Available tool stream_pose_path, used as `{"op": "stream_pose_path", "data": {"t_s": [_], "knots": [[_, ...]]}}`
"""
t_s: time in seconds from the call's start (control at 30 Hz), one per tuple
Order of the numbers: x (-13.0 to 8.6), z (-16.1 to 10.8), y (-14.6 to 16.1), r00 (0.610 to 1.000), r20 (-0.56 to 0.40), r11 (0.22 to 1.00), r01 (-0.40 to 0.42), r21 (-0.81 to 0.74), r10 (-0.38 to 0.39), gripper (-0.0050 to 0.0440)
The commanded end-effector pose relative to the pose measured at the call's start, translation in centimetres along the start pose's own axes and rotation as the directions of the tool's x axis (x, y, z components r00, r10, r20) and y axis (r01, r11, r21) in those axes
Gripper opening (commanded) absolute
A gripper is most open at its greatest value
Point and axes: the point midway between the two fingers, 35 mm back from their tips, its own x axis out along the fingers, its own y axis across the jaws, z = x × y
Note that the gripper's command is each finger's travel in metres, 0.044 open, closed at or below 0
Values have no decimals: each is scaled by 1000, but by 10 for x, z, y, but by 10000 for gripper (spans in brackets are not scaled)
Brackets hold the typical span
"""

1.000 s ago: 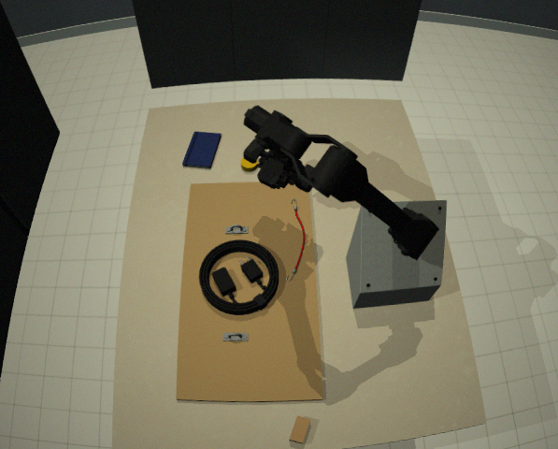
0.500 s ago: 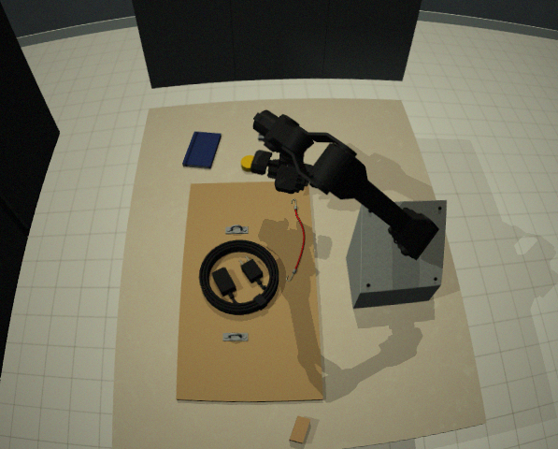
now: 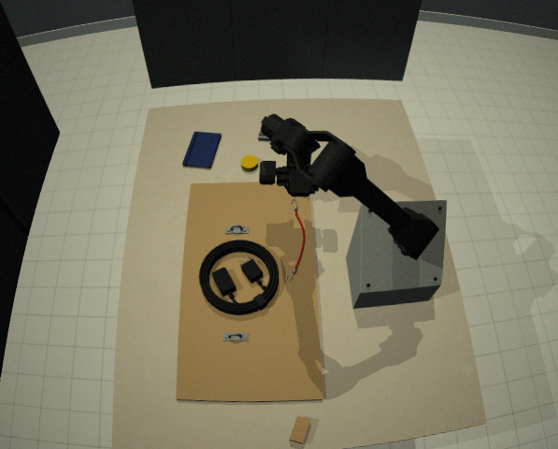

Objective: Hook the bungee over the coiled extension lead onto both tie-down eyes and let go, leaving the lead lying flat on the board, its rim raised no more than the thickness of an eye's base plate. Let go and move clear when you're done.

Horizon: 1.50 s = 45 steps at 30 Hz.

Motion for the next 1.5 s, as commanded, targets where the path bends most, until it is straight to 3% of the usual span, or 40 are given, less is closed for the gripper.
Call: {"op": "stream_pose_path", "data": {"t_s": [0.0,0.73,1.3,1.37,1.47], "knots": [[-4,0,-2,1000,-3,1000,13,-25,-13,150],[49,1,-1,1000,3,1000,4,-14,-4,150],[65,1,-5,1000,-3,1000,14,-23,-14,150],[64,0,-5,1000,-7,1000,15,-27,-15,102],[64,0,-5,1000,-7,1000,15,-27,-15,95]]}}
